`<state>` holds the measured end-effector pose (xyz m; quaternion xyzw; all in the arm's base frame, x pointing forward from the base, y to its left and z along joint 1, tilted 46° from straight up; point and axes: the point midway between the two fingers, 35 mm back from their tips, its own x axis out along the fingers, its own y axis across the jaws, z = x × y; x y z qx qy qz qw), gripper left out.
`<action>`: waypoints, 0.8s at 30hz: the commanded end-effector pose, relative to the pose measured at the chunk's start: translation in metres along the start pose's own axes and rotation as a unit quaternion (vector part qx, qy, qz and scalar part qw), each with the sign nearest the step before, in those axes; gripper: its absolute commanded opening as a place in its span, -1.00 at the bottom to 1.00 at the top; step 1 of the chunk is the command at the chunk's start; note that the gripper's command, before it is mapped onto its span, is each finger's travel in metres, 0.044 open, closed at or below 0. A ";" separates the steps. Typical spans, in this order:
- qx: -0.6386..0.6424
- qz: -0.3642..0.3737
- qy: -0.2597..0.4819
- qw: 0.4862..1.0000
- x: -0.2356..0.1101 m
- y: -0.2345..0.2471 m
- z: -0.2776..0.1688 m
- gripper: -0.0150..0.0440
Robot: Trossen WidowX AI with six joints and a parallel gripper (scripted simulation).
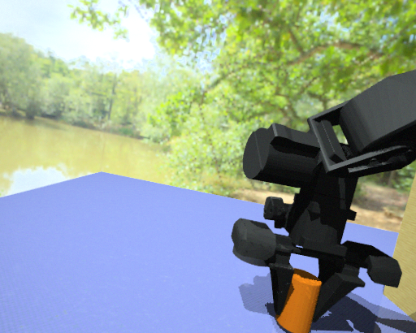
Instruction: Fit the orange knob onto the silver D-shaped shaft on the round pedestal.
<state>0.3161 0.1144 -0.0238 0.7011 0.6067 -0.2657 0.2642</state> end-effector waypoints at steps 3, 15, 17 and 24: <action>-0.004 0.008 -0.002 1.000 -0.017 0.007 0.000 -0.49; 0.006 0.003 -0.008 1.000 -0.051 0.012 0.005 -0.49; 0.008 0.002 -0.009 1.000 -0.057 0.013 0.005 -0.49; 0.014 -0.001 -0.010 1.000 -0.078 0.014 0.007 -0.49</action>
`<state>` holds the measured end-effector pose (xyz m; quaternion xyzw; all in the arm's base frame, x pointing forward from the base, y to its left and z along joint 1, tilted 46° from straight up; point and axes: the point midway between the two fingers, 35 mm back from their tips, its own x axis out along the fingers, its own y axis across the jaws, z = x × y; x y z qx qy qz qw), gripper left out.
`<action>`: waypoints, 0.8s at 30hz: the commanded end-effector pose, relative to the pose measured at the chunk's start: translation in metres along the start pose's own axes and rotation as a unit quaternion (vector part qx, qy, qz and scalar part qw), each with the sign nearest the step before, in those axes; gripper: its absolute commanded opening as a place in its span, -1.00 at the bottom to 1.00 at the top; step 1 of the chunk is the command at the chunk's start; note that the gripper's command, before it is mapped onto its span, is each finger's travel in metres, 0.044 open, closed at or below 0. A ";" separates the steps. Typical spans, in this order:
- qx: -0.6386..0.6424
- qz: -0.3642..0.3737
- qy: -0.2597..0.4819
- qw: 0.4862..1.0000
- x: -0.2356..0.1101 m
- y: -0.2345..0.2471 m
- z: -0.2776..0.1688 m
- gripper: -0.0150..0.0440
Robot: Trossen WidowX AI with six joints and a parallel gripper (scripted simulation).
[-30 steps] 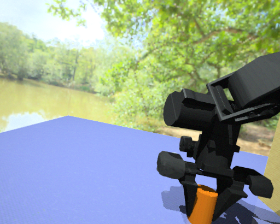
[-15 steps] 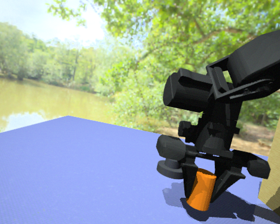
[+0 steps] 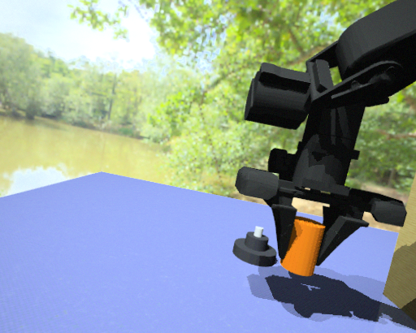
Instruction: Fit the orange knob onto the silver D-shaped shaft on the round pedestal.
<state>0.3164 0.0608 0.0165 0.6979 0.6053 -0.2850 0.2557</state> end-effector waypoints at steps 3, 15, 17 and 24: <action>-0.001 0.005 0.000 1.000 -0.021 0.004 0.000 -0.49; 0.010 0.000 0.003 1.000 -0.059 0.002 0.003 -0.49; 0.011 -0.001 0.004 1.000 -0.065 0.001 0.003 -0.49; 0.012 -0.001 0.004 1.000 -0.066 0.001 0.011 -0.49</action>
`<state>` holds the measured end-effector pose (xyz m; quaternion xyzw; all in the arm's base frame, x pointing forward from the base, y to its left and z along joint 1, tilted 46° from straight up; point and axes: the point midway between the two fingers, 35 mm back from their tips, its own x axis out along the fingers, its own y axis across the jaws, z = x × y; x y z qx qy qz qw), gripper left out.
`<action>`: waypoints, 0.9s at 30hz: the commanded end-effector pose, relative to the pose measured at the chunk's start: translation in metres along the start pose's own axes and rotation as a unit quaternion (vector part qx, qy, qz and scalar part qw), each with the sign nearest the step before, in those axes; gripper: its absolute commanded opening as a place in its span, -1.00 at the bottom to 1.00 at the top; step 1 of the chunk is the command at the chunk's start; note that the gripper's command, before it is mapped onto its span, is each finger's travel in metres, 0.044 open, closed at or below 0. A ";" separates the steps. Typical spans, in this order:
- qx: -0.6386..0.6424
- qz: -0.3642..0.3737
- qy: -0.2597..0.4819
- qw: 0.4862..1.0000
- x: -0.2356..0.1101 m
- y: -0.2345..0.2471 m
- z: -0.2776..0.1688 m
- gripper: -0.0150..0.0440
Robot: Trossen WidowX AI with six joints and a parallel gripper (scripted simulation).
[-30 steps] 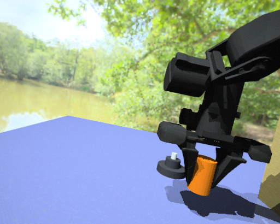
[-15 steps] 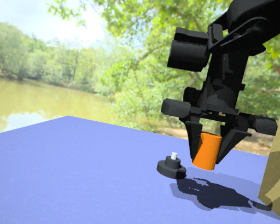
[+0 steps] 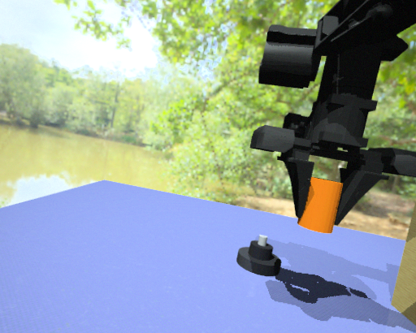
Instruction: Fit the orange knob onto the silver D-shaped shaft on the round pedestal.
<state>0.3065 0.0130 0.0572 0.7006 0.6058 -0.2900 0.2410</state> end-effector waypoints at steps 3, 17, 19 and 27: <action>-0.002 0.004 -0.003 1.000 -0.001 0.007 0.014 -0.49; -0.002 0.004 -0.007 1.000 0.008 0.017 0.057 -0.49; -0.002 0.005 -0.007 1.000 0.010 0.018 0.063 -0.49; -0.002 0.005 -0.008 1.000 0.016 0.021 0.088 -0.49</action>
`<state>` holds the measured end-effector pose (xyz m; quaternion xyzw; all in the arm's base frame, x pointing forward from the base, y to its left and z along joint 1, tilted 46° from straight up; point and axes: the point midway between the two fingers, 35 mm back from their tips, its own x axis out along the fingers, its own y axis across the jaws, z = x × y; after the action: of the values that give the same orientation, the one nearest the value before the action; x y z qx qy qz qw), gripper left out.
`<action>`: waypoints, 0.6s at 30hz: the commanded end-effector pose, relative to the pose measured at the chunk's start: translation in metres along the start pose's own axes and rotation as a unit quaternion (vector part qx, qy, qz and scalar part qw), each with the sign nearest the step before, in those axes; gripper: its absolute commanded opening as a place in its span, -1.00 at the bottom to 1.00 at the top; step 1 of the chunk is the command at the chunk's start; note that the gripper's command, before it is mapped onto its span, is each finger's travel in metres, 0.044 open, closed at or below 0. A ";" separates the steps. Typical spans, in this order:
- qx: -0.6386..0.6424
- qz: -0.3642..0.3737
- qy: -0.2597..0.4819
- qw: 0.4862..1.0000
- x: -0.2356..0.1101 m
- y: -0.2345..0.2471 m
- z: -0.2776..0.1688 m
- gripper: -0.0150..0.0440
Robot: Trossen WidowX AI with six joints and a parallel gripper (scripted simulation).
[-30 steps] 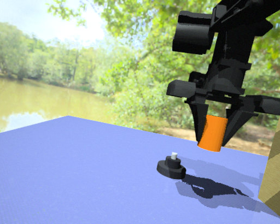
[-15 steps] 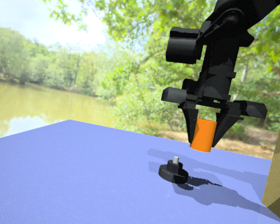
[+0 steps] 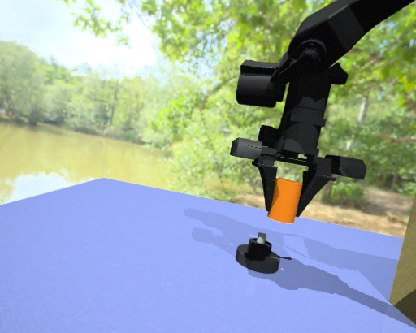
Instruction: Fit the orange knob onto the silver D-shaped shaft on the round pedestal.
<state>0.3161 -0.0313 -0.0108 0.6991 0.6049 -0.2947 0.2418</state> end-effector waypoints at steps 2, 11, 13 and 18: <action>-0.004 0.006 -0.003 1.000 0.001 0.005 0.016 -0.49; -0.004 0.006 -0.004 1.000 0.009 0.005 0.044 -0.49; -0.003 0.006 -0.004 1.000 0.011 0.005 0.051 -0.49; -0.003 0.005 -0.003 1.000 0.015 0.003 0.066 -0.49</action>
<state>0.3114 -0.0590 -0.0615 0.6992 0.6047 -0.2952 0.2413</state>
